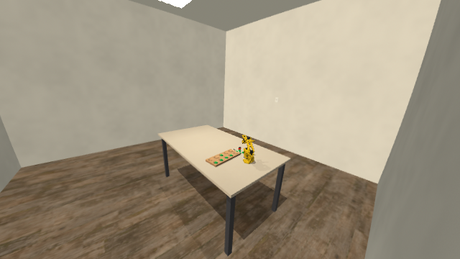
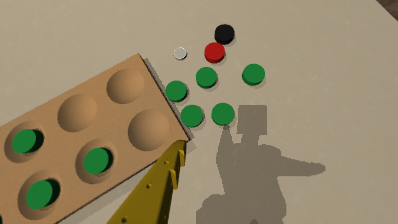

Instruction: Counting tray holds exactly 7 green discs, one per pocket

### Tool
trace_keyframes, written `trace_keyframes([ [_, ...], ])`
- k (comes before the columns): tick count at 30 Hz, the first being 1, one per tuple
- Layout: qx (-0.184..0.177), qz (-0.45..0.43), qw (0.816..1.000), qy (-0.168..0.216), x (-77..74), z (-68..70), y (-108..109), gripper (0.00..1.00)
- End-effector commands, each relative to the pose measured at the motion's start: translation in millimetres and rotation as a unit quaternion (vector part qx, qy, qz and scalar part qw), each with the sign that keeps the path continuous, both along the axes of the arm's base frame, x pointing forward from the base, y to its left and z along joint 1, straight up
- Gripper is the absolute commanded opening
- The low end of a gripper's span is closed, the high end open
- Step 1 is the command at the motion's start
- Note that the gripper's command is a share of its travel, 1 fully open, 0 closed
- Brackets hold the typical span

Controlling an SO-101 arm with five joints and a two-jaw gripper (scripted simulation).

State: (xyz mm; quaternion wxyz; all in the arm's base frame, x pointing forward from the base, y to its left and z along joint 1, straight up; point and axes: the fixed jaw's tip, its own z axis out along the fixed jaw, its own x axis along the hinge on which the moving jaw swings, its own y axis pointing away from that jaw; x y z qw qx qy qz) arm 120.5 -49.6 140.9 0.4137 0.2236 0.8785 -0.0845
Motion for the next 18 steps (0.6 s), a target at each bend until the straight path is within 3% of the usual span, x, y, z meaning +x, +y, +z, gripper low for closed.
trace_keyframes([
  [1, -0.007, 0.001, 1.000, -0.018, 1.5, 8.0, -0.2, 1.00],
  [18, -0.002, 0.012, 1.000, -0.008, 3.3, 6.6, 2.1, 1.00],
])
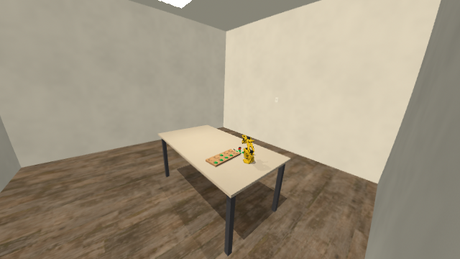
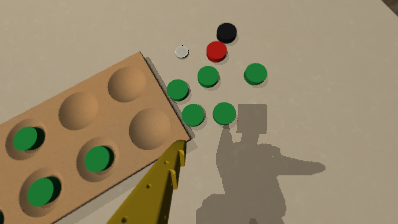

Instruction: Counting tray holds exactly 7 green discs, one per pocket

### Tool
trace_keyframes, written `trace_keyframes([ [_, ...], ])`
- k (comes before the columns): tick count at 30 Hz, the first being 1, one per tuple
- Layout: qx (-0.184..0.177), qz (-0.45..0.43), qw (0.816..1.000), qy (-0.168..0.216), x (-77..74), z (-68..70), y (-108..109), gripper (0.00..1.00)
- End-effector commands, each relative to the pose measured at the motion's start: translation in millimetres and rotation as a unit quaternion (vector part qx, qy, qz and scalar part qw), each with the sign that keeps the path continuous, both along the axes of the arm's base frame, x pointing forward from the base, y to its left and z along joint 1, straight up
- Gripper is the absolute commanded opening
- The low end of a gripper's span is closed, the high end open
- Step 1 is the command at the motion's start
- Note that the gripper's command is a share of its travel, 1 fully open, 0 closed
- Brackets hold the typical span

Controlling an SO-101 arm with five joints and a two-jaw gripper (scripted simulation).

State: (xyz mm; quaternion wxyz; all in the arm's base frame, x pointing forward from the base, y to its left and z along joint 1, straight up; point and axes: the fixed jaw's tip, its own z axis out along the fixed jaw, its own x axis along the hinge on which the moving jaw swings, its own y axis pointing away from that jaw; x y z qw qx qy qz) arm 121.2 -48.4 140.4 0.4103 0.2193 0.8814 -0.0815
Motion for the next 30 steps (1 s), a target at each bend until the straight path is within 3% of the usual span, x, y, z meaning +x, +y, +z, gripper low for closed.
trace_keyframes([
  [1, -0.002, 0.010, 1.000, -0.009, 3.1, 6.7, 2, 1.00],
  [7, 0.006, 0.030, 1.000, 0.009, 6.3, 4.0, 6, 1.00],
  [15, 0.027, 0.094, 0.993, 0.071, 15.2, -5.1, 22, 1.00],
  [22, 0.041, 0.164, 0.976, 0.141, 22.2, -16.4, 41, 1.00],
  [24, 0.041, 0.164, 0.976, 0.141, 22.2, -16.4, 41, 1.00],
  [30, 0.045, 0.217, 0.955, 0.199, 25.1, -26.4, 58, 1.00],
])
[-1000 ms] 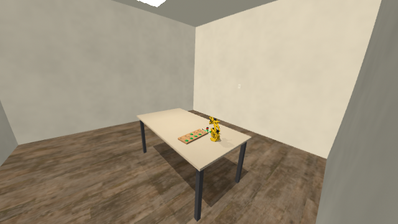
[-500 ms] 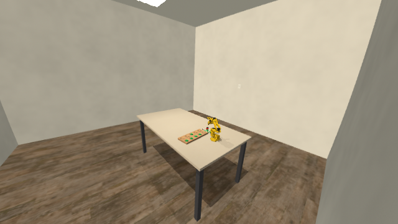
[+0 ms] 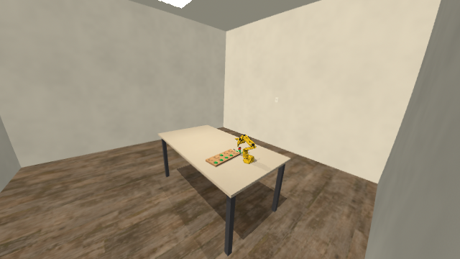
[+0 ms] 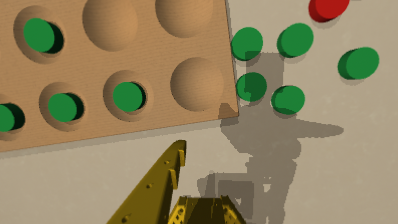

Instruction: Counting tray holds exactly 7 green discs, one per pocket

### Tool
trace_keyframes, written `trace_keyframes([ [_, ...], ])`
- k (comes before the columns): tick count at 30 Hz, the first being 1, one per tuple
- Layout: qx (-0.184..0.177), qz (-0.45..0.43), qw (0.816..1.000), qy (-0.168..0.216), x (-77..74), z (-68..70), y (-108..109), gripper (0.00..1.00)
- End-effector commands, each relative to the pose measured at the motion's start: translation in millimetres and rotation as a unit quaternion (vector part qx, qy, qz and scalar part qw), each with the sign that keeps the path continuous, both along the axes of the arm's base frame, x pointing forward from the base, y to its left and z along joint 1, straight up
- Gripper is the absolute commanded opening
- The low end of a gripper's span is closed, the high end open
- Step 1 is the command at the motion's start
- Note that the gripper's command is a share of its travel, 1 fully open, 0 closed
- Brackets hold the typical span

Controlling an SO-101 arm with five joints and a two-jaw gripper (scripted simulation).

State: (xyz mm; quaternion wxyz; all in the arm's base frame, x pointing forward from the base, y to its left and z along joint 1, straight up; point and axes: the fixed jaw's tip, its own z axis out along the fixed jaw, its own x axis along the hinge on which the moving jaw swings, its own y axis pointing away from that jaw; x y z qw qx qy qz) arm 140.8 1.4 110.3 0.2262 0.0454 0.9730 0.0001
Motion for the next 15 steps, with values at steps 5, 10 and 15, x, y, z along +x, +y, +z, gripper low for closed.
trace_keyframes([
  [5, 0.000, 0.064, 0.997, 0.039, 6.0, -3.2, 19, 1.00],
  [10, -0.001, 0.083, 0.995, 0.059, 5.8, -7.0, 25, 1.00],
  [15, -0.003, 0.094, 0.993, 0.070, 5.5, -9.1, 28, 1.00],
])
